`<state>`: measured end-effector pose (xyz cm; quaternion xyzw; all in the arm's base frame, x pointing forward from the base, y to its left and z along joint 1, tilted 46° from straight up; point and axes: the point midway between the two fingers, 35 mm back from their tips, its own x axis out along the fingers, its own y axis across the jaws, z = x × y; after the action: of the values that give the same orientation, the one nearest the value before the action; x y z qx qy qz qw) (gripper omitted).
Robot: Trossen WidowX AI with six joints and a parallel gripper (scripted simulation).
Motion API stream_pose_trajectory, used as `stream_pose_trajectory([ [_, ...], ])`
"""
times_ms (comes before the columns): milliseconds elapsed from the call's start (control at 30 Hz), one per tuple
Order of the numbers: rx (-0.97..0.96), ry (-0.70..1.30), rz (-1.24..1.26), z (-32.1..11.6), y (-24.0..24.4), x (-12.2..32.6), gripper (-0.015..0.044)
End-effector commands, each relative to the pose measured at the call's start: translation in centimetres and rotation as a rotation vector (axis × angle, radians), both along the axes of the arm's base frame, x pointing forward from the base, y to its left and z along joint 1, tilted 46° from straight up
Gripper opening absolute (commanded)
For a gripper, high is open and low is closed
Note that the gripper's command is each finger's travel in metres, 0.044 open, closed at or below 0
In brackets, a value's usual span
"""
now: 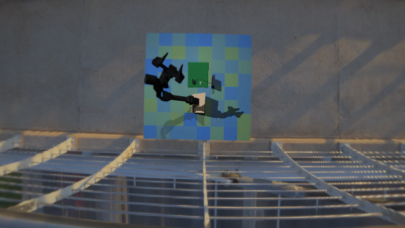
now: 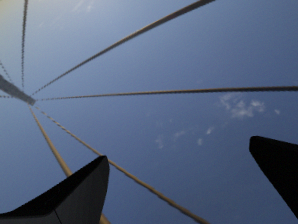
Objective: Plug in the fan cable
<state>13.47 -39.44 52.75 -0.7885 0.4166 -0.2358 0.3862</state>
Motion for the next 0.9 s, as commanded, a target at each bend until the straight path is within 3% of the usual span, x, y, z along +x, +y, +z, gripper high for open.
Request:
stream_pose_trajectory([
  [0, 0.247, -0.047, 0.127, -5.8, 0.0, 5.1, 0.044],
  [467, 1.03, -0.033, 0.332, -22.6, 8.1, 17.5, 0.044],
  [867, 1.713, 0.211, 0.206, -35.5, 22.4, 20.9, 0.044],
])
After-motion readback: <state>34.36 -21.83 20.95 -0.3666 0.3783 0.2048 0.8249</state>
